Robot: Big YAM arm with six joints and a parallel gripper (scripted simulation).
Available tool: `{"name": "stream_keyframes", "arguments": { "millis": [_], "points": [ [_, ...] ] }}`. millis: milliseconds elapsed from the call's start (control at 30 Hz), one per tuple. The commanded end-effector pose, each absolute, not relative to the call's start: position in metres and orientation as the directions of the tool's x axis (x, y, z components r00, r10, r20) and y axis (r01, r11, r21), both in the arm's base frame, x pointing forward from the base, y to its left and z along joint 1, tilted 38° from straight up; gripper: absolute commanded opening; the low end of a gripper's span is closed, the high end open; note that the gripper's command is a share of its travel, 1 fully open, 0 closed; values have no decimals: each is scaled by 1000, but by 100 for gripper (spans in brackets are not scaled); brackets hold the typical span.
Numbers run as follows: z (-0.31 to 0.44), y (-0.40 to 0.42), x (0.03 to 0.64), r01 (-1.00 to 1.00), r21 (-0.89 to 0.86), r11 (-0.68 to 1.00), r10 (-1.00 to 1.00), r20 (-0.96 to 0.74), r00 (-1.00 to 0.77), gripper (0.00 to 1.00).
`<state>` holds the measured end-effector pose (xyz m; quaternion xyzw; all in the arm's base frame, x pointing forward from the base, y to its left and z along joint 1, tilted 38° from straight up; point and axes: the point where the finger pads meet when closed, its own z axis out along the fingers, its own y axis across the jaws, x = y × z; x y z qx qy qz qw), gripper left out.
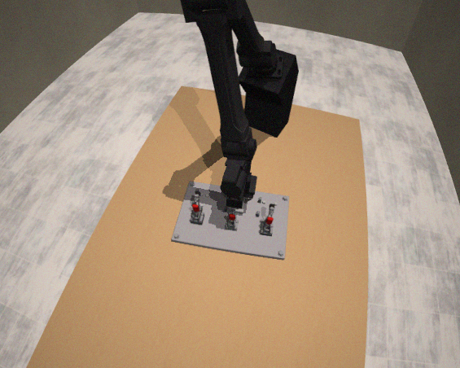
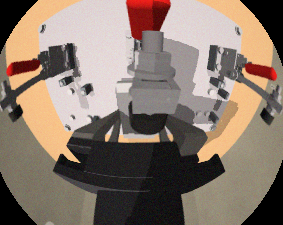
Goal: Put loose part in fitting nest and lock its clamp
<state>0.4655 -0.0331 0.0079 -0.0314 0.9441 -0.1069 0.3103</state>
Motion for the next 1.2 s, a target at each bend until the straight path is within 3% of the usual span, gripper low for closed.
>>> {"name": "stream_keyframes", "arguments": {
  "millis": [0, 1167],
  "points": [
    [4, -37, 466, 2, -224, 974, -128, -564, -816, 0],
    [1, -37, 464, 4, -225, 974, -128, -568, -813, 0]
  ]
}}
